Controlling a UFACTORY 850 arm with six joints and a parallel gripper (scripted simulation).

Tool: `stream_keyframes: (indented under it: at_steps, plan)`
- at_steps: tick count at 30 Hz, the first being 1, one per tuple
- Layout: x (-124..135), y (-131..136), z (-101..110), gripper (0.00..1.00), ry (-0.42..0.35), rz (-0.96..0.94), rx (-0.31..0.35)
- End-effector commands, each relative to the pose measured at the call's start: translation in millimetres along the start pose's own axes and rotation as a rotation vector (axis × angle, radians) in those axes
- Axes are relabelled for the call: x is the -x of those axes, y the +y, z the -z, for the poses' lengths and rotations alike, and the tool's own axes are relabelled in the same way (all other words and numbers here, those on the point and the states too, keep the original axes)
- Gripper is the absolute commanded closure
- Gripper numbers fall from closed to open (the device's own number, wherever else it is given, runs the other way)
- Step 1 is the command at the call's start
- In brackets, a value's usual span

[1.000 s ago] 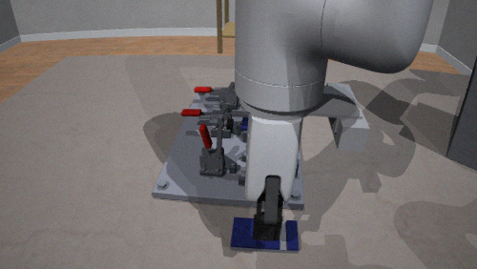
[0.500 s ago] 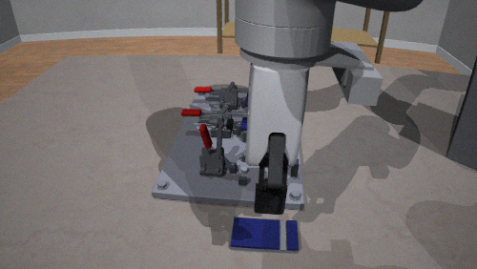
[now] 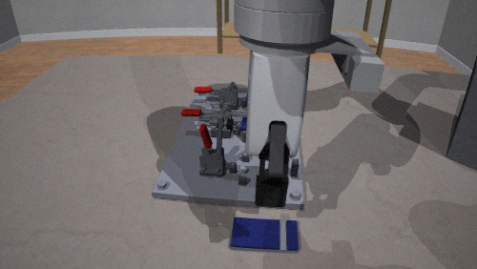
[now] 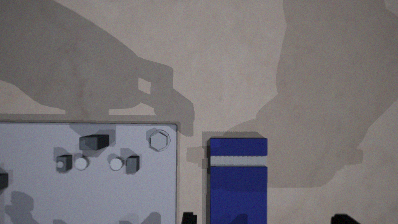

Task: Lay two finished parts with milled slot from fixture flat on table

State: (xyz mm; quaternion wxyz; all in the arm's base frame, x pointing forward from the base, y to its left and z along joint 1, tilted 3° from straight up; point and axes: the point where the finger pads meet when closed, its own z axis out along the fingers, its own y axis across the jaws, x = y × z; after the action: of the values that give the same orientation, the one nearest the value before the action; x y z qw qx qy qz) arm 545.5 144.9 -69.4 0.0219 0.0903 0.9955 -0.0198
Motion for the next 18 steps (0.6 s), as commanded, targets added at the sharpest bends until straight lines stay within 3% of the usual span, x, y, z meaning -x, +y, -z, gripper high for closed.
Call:
stream_keyframes:
  at_steps: [1,14,15,18]
  plan:
    - [1.0,0.5,1.0,0.18,-0.001,0.000,0.001]
    - [1.1,0.5,1.0,0.18,-0.001,0.000,0.001]
    - [1.1,0.5,1.0,0.52,-0.001,0.000,0.001]
    - [1.1,0.5,2.7,0.52,-0.001,0.000,0.001]
